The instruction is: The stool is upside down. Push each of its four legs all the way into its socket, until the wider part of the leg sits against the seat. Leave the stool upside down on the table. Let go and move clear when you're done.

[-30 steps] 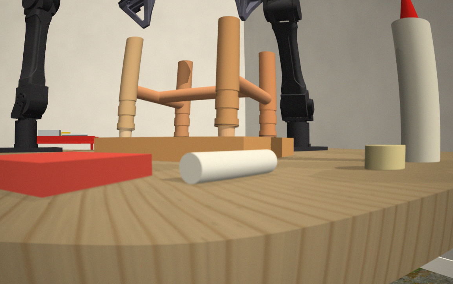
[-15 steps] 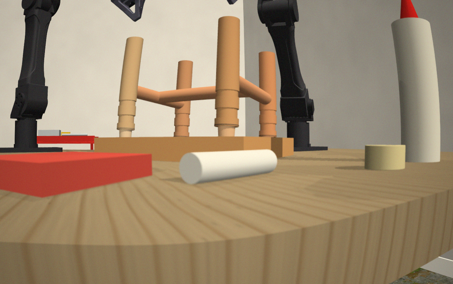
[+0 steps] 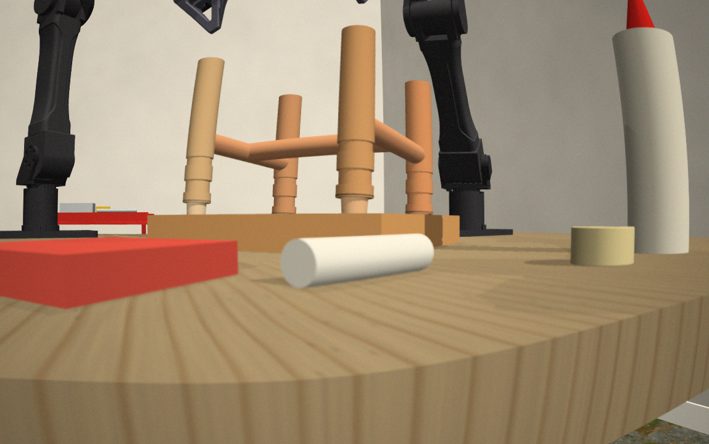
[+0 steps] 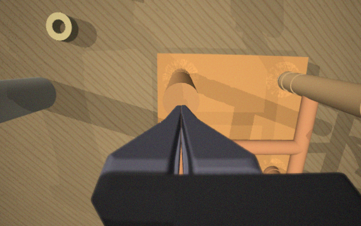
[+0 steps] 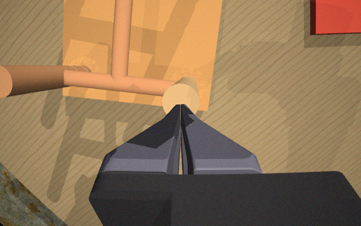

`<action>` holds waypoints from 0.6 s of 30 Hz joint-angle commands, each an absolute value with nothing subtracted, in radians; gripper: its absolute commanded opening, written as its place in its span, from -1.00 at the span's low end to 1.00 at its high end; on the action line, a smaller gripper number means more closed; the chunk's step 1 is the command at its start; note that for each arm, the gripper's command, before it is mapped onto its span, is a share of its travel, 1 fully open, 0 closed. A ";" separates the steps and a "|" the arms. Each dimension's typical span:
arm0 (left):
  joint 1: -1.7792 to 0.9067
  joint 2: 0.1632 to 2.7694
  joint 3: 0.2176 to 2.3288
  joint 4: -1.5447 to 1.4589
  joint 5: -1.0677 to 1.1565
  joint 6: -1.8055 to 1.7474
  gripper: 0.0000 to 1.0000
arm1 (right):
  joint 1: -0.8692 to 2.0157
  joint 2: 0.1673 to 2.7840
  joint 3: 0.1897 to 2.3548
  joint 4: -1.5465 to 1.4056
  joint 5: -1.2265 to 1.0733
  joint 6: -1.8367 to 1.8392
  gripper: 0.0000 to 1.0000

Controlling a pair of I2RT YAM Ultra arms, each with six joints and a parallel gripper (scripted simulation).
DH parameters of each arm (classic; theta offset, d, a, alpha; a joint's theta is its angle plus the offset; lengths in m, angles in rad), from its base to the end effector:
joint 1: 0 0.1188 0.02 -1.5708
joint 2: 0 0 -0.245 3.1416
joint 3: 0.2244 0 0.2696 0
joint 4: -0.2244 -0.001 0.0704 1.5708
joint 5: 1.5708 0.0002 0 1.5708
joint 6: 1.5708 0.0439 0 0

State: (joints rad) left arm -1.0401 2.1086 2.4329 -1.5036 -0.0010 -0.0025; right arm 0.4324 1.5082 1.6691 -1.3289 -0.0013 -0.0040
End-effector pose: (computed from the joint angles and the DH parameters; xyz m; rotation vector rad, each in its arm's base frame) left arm 0.2129 -0.3608 0.3641 1.3825 2.4219 -0.2742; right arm 0.2712 0.1263 0.3594 -0.5947 2.6806 0.1209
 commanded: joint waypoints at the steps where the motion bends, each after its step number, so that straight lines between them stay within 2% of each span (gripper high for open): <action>1: -1.040 2.077 2.406 -1.478 0.000 0.003 -1.00 | 0.431 1.481 1.701 -1.316 0.000 0.000 -1.00; 18: -1.040 2.020 2.246 -1.367 -0.001 0.003 -1.00 | 0.431 1.481 1.701 -1.316 0.000 0.000 -1.00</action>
State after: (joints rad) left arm -1.0401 2.0548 2.2711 -1.4143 -0.0010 -0.0025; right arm 0.4324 1.5082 1.6691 -1.3289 -0.0013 -0.0040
